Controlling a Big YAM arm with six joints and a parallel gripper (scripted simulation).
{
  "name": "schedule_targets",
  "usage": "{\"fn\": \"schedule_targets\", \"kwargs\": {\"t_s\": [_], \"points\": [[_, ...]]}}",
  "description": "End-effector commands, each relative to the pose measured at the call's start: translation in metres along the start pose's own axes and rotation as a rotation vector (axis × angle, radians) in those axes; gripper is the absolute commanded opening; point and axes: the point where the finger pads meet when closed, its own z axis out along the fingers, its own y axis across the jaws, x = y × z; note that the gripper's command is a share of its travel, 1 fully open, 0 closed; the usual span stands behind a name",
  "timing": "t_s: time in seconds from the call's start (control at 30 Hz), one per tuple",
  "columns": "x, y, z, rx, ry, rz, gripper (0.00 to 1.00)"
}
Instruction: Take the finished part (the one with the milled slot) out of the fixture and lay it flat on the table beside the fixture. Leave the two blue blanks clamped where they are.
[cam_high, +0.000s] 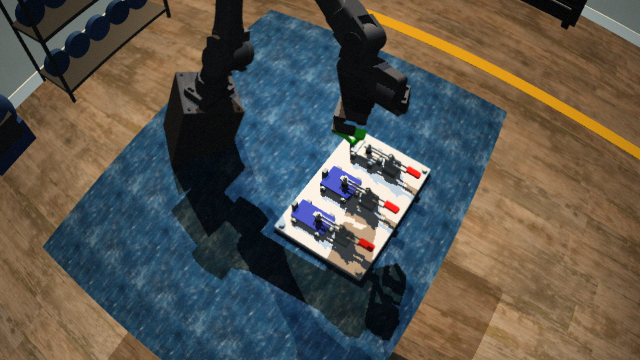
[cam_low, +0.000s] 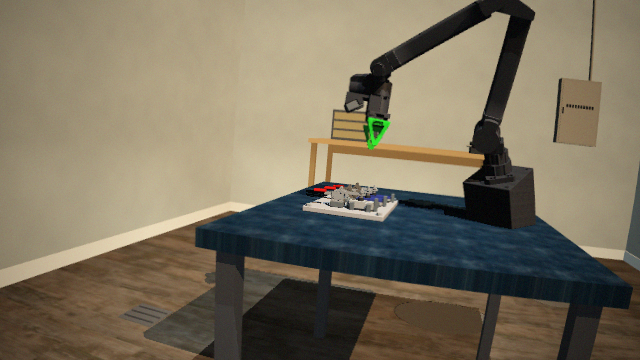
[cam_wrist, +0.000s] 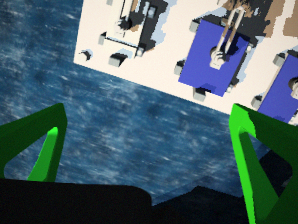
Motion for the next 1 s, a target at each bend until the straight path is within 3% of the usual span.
{"fn": "schedule_targets", "kwargs": {"t_s": [0.0, 0.43, 0.7, 0.97], "points": [[-0.025, 0.005, -0.017, 0.013, -0.036, -0.011, 1.00], [-0.023, 0.008, -0.021, 0.015, -0.044, -0.015, 1.00], [0.001, 0.007, -0.006, -0.001, -0.002, 0.012, 1.00], [0.004, 0.007, -0.004, -0.003, 0.002, 0.015, 1.00]]}}
